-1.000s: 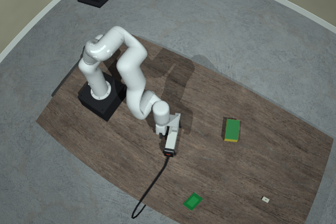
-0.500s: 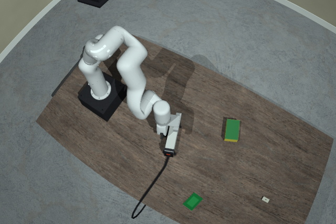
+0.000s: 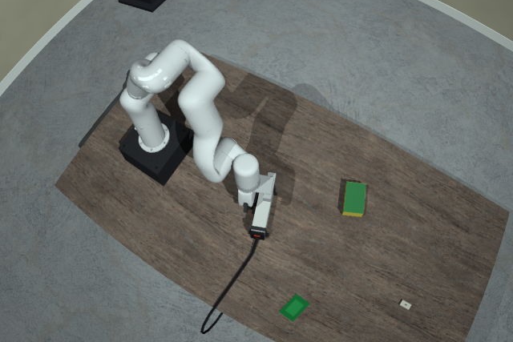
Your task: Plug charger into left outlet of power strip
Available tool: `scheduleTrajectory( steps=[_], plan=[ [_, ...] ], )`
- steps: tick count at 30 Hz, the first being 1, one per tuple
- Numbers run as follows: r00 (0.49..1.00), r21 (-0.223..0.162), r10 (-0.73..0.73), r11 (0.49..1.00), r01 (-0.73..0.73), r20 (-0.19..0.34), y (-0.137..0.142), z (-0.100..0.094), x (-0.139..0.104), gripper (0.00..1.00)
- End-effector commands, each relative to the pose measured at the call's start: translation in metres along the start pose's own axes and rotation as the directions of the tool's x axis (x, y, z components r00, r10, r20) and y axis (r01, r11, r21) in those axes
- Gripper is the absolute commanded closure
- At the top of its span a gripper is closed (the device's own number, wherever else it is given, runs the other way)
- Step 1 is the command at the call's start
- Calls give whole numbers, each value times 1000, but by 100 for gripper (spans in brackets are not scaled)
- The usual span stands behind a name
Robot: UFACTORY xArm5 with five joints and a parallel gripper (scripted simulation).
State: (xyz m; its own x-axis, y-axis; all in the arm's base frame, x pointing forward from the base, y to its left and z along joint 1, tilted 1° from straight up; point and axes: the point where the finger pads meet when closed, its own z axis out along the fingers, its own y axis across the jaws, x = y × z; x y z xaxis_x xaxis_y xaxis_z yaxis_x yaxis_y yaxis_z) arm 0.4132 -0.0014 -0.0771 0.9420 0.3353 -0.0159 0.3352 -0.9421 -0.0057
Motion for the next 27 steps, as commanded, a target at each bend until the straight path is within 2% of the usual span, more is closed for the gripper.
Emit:
scheduleTrajectory(
  steps=[1, 12, 27],
  plan=[
    [1000, -1, 0, 1000, 0, -3, 0, -1, 1, 56],
    [1000, -1, 0, 1000, 0, -3, 0, -7, 1, 56],
    [1000, -1, 0, 1000, 0, -3, 0, -40, 1, 56]
  ],
)
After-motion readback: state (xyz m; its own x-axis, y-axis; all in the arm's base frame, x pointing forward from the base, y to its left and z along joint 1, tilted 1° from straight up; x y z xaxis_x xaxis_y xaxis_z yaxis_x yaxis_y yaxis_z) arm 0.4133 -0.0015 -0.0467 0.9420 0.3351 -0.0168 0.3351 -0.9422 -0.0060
